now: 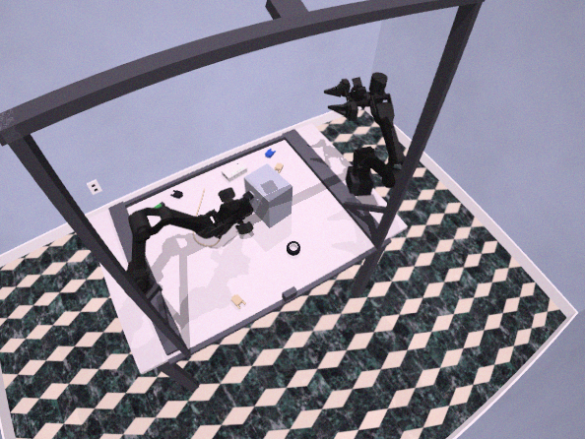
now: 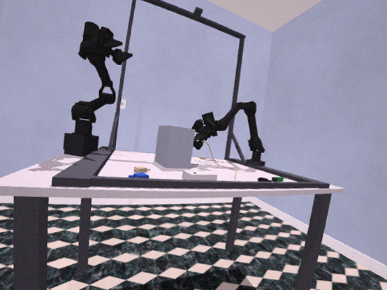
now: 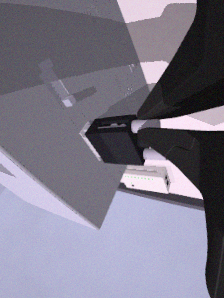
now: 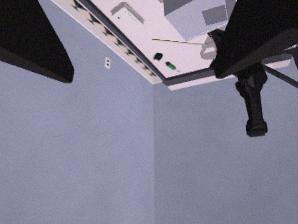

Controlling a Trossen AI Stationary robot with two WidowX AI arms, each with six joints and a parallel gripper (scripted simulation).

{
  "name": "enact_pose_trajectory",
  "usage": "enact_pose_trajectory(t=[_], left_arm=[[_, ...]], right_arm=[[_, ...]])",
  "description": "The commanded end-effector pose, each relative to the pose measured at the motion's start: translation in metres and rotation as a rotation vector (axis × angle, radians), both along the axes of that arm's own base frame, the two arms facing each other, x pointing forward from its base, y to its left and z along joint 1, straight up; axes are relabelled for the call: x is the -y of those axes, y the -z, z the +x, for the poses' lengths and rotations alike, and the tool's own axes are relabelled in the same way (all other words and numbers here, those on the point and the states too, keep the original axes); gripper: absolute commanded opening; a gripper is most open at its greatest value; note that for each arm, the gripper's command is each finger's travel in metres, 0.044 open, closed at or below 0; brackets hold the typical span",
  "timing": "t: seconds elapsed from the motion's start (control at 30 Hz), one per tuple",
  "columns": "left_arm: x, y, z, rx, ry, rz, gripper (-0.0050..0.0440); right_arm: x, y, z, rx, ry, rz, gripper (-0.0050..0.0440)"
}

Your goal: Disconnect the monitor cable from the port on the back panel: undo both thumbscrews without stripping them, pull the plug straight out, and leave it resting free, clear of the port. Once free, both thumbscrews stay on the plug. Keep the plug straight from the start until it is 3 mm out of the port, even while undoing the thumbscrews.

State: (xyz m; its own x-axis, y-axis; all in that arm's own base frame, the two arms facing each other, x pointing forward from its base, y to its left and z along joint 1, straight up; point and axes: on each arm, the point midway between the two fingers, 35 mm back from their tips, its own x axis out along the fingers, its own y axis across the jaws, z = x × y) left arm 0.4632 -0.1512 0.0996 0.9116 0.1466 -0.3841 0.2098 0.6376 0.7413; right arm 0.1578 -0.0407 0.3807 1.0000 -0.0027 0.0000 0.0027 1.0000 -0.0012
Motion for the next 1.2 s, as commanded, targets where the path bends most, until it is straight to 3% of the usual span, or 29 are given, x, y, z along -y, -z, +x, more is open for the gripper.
enact_pose_trajectory(t=[0.0, 0.13, 0.63, 0.7, 0.8, 1.17], left_arm=[[0.0002, -0.0115, 0.0014, 0.011, -0.003, -0.043, 0.0000], [0.0002, -0.0115, 0.0014, 0.011, -0.003, -0.043, 0.0024], [0.0002, -0.0115, 0.0014, 0.011, -0.003, -0.043, 0.0384], [0.0002, -0.0115, 0.0014, 0.011, -0.003, -0.043, 0.0384], [0.0002, -0.0115, 0.0014, 0.011, -0.003, -0.043, 0.0440], [0.0014, -0.0106, 0.0033, 0.033, 0.006, 0.007, 0.0440]], right_arm=[[-0.0013, -0.0027, -0.0003, 0.001, -0.003, -0.004, 0.0440], [-0.0013, -0.0027, -0.0003, 0.001, -0.003, -0.004, 0.0440], [-0.0013, -0.0027, -0.0003, 0.001, -0.003, -0.004, 0.0440], [-0.0013, -0.0027, -0.0003, 0.001, -0.003, -0.004, 0.0440], [-0.0013, -0.0027, -0.0003, 0.001, -0.003, -0.004, 0.0440], [-0.0013, -0.0027, -0.0003, 0.001, -0.003, -0.004, 0.0440]])
